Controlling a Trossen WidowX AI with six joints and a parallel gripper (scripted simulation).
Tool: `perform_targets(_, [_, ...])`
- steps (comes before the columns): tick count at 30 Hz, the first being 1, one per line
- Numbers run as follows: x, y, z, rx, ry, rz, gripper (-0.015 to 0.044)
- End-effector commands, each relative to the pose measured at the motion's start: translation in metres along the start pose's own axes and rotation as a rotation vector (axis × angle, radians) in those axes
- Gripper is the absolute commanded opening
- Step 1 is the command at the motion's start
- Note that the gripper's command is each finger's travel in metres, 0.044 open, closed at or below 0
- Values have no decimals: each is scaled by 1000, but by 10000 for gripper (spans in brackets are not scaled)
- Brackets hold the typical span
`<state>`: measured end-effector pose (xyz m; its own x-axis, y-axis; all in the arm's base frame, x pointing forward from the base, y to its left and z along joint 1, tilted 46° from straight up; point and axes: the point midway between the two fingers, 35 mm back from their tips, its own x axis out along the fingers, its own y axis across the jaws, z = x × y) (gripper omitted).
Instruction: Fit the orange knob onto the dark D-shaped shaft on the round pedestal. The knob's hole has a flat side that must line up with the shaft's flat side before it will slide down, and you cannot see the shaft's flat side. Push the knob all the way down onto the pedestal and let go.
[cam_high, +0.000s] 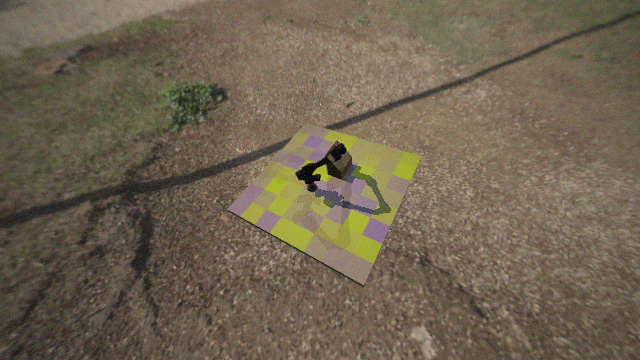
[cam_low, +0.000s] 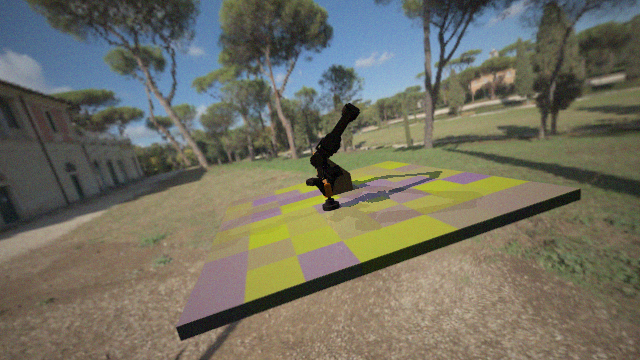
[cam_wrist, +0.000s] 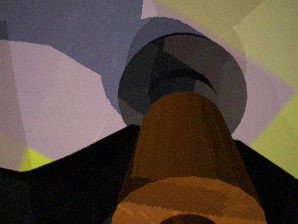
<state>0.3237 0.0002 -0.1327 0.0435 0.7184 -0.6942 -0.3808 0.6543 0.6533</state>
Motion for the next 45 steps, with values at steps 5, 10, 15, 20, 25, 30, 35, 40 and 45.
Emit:
perform_targets(5, [-7,0,2,-25,-1,-2,0])
perform_targets(10, [-4,-1,3,-51,-1,-2,0])
perform_targets(15, [-2,-1,2,-51,-1,-2,0])
perform_targets(20, [-2,-1,1,-51,-1,-2,0])
perform_targets(25, [-1,0,-1,-51,-1,-2,0])
perform_targets(30, [-4,0,0,-103,-1,-2,0])
perform_targets(35, [-5,0,1,-103,-1,-2,0])
perform_targets(40, [-3,0,2,-103,-1,-2,0])
perform_targets(45, [-1,0,1,-103,-1,-2,0])
